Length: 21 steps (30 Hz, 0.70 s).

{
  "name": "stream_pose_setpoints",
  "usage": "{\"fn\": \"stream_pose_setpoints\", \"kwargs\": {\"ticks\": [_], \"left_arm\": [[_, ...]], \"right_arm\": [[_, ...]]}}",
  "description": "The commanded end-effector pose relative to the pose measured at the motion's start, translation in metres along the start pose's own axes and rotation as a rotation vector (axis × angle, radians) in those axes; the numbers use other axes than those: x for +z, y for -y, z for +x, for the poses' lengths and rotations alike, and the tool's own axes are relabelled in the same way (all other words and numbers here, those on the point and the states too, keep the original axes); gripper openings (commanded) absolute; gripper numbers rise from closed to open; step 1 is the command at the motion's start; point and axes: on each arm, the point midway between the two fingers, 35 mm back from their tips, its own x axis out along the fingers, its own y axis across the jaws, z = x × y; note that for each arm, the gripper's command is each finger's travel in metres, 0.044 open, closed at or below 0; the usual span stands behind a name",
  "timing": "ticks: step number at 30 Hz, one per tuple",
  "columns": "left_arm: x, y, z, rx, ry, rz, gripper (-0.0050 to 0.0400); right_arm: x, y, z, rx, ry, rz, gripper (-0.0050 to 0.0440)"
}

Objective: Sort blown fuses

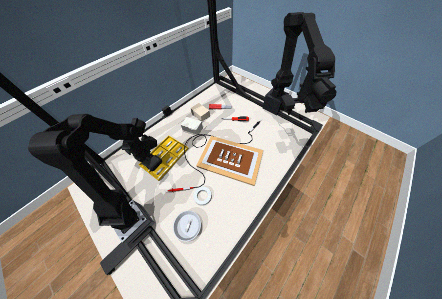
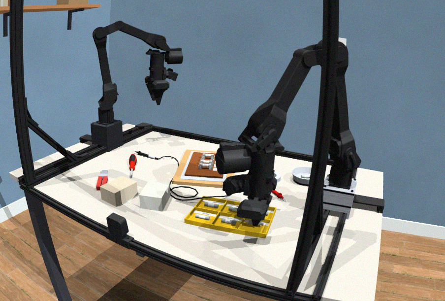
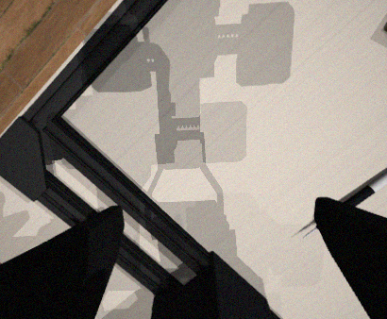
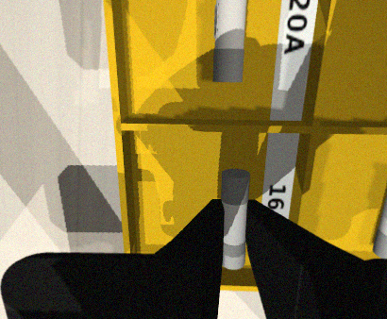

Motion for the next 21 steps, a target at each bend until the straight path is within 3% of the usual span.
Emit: {"fn": "stream_pose_setpoints", "kwargs": {"ticks": [1, 12, 21], "left_arm": [[0.004, 0.000, -0.006, 0.000, 0.023, 0.000, 0.0400], [0.004, 0.000, -0.006, 0.000, 0.023, 0.000, 0.0400], [0.004, 0.000, -0.006, 0.000, 0.023, 0.000, 0.0400]], "right_arm": [[0.004, -0.003, -0.005, 0.014, 0.017, -0.002, -0.0050], [0.004, -0.003, -0.005, 0.014, 0.017, -0.002, -0.0050], [0.007, -0.006, -0.017, 0.026, 0.032, -0.005, -0.0050]]}}
